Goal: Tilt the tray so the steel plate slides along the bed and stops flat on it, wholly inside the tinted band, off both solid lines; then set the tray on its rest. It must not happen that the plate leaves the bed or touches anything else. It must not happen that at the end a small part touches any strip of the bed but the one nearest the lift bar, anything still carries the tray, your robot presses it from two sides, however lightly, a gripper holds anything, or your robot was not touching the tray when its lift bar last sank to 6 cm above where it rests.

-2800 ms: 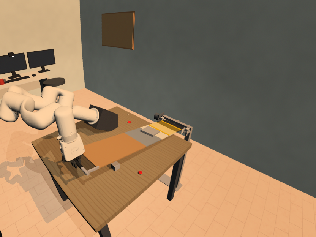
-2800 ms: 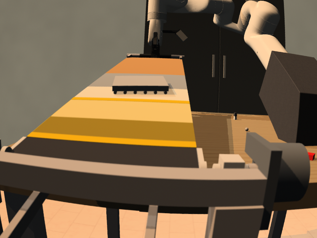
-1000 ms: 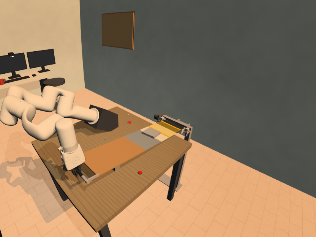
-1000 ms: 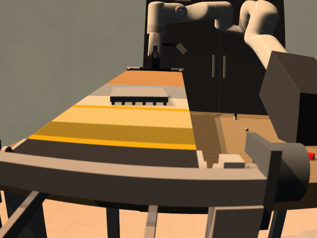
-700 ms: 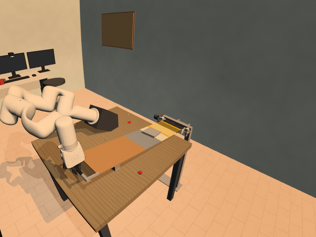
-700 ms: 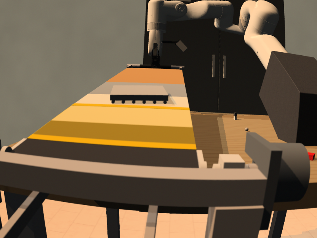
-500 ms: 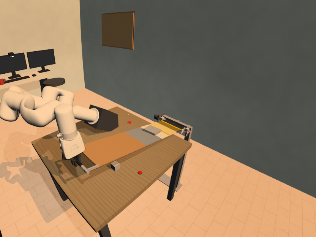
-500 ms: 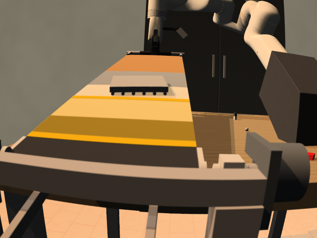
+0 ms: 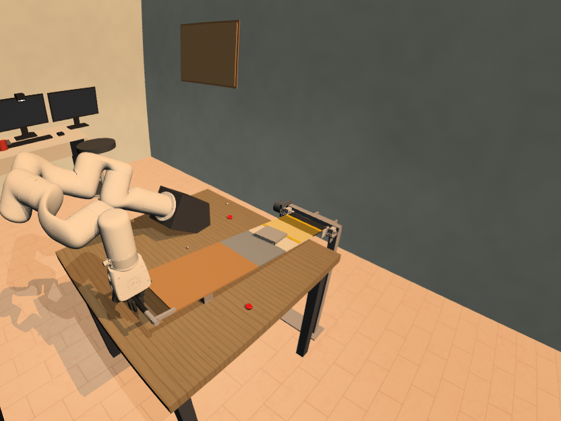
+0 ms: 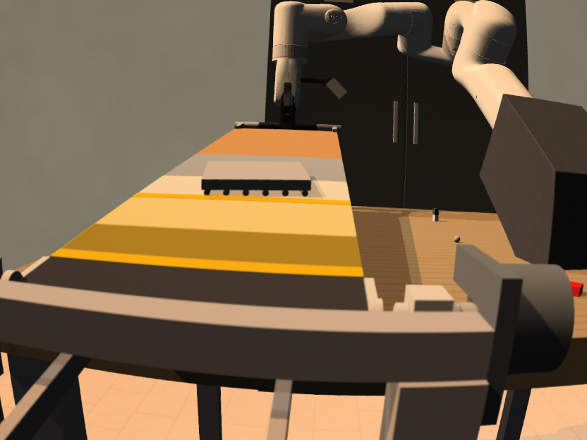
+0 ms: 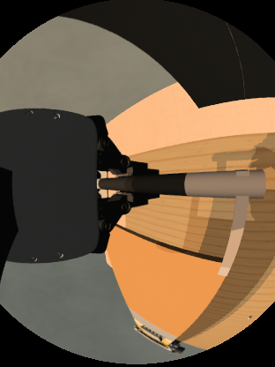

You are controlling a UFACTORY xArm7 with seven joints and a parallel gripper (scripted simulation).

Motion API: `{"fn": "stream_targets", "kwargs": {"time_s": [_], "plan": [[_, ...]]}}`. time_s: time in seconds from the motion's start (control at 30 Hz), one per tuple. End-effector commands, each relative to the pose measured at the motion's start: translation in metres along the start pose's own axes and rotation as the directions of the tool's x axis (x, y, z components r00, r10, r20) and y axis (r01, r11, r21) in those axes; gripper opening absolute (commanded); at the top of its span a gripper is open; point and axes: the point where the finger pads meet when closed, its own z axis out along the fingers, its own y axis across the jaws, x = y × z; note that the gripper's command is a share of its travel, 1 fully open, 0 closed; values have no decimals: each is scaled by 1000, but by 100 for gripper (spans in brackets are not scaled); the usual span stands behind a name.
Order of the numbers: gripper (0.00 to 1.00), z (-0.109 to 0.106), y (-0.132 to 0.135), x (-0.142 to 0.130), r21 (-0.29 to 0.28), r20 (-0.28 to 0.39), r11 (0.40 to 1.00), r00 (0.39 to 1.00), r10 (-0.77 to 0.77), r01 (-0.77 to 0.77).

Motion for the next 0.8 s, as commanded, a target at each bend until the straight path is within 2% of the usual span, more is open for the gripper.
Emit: {"fn": "stream_targets", "kwargs": {"time_s": [0.0,0.27,0.33,0.43,0.47,0.5,0.53,0.63,0.77], "plan": [[0,-2,0,-2,0,6,1000,1000,0,0],[0,-3,0,-2,0,6,1000,1000,0,0],[0,-28,4,-2,0,6,1000,1000,0,0],[0,-79,15,-1,0,6,1000,1000,0,0],[0,-84,16,-1,0,6,1000,1000,0,0],[0,-79,15,-1,0,6,1000,1000,0,0],[0,-66,12,-1,0,6,1000,1000,0,0],[0,-15,2,-2,0,6,1000,1000,0,0],[0,-10,1,-2,0,6,1000,1000,0,0]]}}
